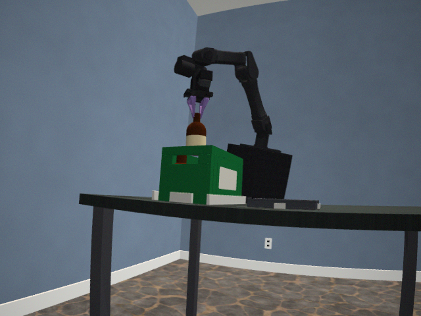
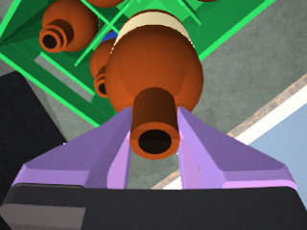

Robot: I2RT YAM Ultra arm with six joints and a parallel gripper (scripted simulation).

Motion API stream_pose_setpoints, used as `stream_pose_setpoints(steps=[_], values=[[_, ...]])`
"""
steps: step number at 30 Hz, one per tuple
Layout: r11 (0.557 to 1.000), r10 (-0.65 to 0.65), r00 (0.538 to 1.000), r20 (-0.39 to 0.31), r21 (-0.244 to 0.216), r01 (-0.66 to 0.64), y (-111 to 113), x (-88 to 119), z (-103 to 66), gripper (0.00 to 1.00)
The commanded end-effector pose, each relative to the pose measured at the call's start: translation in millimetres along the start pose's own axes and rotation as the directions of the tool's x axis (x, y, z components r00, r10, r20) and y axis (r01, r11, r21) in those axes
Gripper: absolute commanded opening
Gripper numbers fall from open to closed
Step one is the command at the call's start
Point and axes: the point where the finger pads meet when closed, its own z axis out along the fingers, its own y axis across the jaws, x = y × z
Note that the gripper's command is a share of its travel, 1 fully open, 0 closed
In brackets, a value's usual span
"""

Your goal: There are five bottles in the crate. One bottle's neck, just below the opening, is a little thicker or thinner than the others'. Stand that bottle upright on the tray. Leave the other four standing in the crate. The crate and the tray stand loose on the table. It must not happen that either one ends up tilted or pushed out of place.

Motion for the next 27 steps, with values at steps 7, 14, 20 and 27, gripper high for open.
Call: stream_pose_setpoints(steps=[7, 14, 20, 27], values=[[0.998, -0.005, 0.999, 0.033, 0.062, 0.003, -8.3, -3.4, -31.9, 0.0], [0.998, -0.005, 0.999, 0.033, 0.062, 0.003, -8.3, -3.4, -31.9, 0.0], [0.998, -0.005, 0.999, 0.033, 0.062, 0.003, -8.3, -3.4, -32.0, 0.0], [0.998, -0.006, 0.999, 0.033, 0.062, 0.004, -7.6, -3.0, -35.5, 0.0]])
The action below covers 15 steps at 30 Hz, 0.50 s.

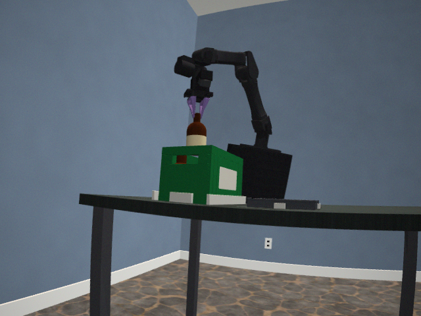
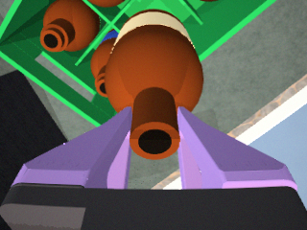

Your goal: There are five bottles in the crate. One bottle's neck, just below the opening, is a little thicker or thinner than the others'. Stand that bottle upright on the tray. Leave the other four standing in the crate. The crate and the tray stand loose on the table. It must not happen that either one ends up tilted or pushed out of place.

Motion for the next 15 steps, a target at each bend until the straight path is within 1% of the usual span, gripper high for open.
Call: stream_pose_setpoints(steps=[1, 15], values=[[0.998, -0.005, 0.999, 0.034, 0.065, 0.003, -8.3, -3.3, -35.5, 0.0], [0.998, -0.005, 0.999, 0.034, 0.065, 0.003, -5.9, -1.9, -46.9, 0.0]])
